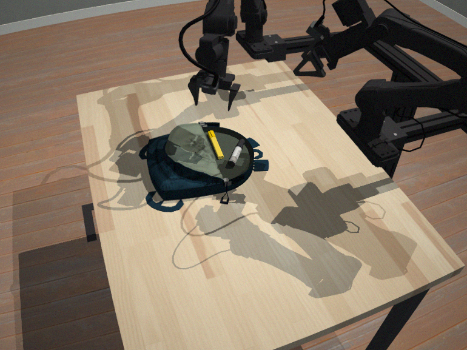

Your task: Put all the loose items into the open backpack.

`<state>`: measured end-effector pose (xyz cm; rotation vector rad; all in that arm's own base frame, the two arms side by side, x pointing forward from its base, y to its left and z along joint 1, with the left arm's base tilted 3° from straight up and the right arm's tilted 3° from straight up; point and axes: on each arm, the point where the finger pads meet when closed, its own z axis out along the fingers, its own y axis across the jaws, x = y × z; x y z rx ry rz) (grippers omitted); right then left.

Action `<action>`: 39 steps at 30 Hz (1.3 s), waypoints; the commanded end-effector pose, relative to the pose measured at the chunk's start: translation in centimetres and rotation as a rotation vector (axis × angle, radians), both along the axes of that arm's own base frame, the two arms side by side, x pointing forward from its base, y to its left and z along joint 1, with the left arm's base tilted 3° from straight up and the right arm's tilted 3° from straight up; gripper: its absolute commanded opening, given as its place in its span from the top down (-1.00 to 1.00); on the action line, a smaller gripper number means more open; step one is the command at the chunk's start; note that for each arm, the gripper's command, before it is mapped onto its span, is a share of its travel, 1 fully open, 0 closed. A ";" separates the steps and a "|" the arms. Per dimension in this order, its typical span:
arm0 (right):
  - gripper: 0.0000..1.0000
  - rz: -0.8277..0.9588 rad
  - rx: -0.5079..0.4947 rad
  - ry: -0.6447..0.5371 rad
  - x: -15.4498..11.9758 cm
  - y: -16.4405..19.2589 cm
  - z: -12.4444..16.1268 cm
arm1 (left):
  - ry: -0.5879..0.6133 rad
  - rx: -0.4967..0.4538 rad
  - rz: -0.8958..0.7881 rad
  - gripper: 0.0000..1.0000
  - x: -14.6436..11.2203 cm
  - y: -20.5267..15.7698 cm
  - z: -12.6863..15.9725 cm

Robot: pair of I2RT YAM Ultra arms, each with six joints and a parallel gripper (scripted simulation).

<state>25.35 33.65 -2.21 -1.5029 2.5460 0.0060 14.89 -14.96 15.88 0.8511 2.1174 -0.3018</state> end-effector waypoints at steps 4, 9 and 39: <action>-1.00 -0.070 0.242 -0.052 0.4 1.1 2.0 | -0.015 -0.034 0.006 -1.00 -0.1 0.2 1.4; -1.00 -0.086 0.264 -0.055 0.3 0.5 2.4 | -0.015 -0.034 0.006 -1.00 -0.1 0.2 1.4; -1.00 -0.076 0.240 -0.054 0.1 0.3 2.2 | -0.015 -0.034 0.006 -1.00 -0.1 0.2 1.4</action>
